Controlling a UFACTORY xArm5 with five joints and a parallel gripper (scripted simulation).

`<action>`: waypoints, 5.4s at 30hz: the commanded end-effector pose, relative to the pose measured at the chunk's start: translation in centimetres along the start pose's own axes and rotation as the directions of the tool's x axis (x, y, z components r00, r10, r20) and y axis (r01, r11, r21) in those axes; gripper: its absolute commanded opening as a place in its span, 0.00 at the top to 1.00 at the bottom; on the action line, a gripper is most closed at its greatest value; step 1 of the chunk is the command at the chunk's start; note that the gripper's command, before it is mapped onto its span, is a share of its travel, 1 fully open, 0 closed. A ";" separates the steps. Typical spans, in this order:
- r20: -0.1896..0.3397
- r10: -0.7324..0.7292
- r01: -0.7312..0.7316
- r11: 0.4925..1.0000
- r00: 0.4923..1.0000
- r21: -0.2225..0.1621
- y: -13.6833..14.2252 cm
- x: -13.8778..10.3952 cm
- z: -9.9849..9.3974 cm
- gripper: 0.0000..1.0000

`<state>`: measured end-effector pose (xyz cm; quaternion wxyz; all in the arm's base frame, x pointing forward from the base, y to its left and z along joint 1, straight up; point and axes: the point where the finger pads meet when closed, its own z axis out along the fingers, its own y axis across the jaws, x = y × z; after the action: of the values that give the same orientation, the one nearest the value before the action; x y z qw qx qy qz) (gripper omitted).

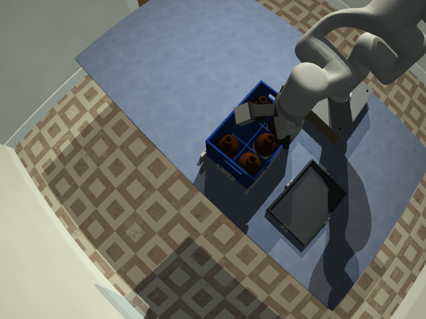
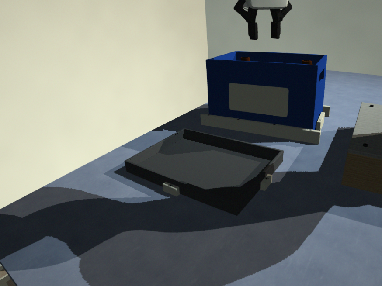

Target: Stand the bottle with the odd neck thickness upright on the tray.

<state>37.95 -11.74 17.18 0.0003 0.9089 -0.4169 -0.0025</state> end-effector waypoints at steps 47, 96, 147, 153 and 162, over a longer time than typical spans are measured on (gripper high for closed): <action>-0.003 -0.001 0.001 1.000 1.000 0.002 -0.1 0.1 0.6 0.35; -0.003 -0.001 0.001 1.000 1.000 0.002 -0.1 0.1 4.2 0.35; -0.003 -0.001 0.001 1.000 1.000 0.002 -0.1 0.1 4.2 0.35; -0.003 -0.001 0.001 1.000 1.000 0.002 -0.1 0.1 4.2 0.35; -0.003 -0.001 0.001 1.000 1.000 0.002 -0.1 0.1 4.2 0.35</action>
<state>37.97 -11.70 12.84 0.0003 0.9091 -0.4167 -0.0024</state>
